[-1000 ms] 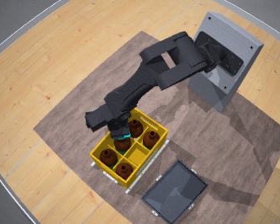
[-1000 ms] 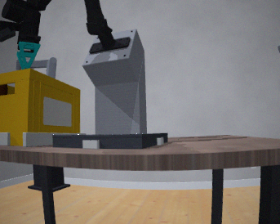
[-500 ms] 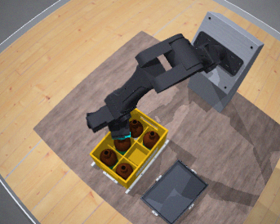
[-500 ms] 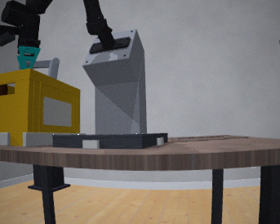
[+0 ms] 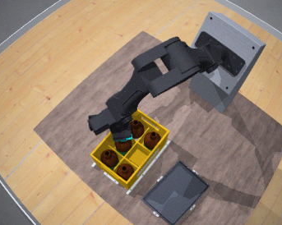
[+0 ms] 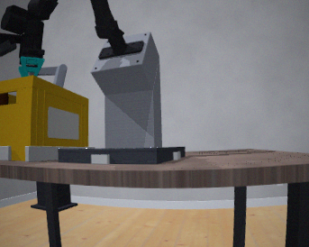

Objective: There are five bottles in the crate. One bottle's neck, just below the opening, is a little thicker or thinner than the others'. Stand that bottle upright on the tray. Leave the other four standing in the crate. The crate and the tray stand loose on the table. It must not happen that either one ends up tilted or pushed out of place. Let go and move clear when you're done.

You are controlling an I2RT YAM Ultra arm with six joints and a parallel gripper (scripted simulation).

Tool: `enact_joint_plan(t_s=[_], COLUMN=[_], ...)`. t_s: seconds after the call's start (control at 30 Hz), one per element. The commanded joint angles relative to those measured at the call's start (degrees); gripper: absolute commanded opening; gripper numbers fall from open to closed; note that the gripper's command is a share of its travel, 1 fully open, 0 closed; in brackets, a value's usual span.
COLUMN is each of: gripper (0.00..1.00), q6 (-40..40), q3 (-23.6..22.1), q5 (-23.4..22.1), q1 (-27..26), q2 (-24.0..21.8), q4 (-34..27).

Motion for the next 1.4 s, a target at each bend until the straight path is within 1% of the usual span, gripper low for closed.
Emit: enact_joint_plan(t_s=[0.0, 0.1, 0.13, 0.23, 0.33, 0.43, 0.53, 0.67, 0.7, 1.37], gripper=[0.61, 0.61, 0.61, 0.61, 0.61, 0.61, 0.61, 0.61, 0.61, 0.61], q6=[0.7, 0.7, 0.8, 0.9, 0.9, 1.0, 1.0, 1.0, 1.0, 1.0], q3=[0.5, 0.6, 0.6, 1.0, 1.2, 1.4, 1.4, 1.5, 1.4, 1.4], q5=[0.8, 0.8, 0.8, 1.0, 1.2, 1.2, 1.3, 1.3, 1.3, 1.3], q1=[0.1, 0.4, 0.6, 0.5, 0.7, 0.9, 0.7, 0.9, 0.9, 1.0], q2=[0.8, 1.0, -0.9, 1.8, 2.2, 1.3, 2.8, 2.4, 1.0, 1.5], q4=[2.4, 2.6, 2.8, 3.4, 3.8, 4.1, 4.4, 4.5, 4.5, 4.6])
